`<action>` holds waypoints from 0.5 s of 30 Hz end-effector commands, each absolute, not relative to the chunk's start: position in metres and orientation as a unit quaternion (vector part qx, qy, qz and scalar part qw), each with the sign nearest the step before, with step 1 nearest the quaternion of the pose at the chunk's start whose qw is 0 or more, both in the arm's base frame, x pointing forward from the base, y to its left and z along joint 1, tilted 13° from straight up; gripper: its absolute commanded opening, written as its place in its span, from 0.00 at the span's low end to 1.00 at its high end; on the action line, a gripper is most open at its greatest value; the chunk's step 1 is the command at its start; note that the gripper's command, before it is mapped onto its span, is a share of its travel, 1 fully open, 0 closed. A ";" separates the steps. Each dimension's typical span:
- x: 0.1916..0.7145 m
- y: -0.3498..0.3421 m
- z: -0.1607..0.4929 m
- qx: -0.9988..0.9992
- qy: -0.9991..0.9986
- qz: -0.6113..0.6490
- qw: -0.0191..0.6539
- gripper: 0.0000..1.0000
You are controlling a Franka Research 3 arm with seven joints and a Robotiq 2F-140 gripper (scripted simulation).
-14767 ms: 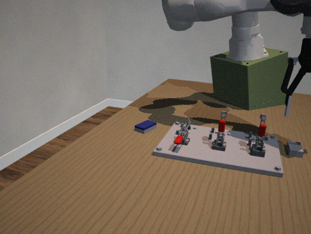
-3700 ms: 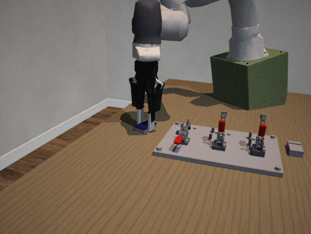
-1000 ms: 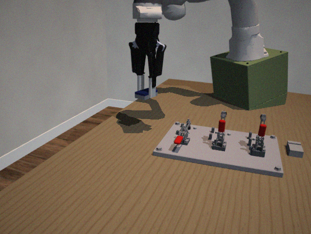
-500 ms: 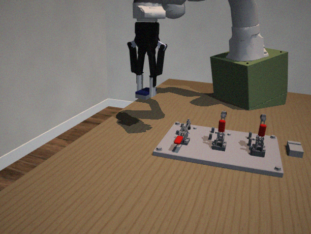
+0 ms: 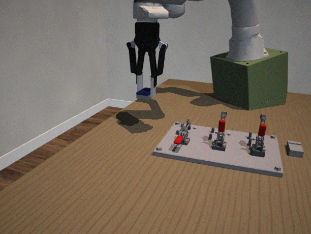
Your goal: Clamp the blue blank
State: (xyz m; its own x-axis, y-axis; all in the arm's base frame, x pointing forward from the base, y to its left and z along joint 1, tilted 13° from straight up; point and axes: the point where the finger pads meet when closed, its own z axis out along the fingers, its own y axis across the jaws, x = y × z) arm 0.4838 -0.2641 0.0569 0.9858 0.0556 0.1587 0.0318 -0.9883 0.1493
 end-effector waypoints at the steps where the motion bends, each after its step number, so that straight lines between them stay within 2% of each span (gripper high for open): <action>1: 0.484 -0.265 0.056 0.993 0.039 0.081 0.074 0.00; 15: 0.485 -0.266 0.046 0.993 0.039 0.081 0.074 0.00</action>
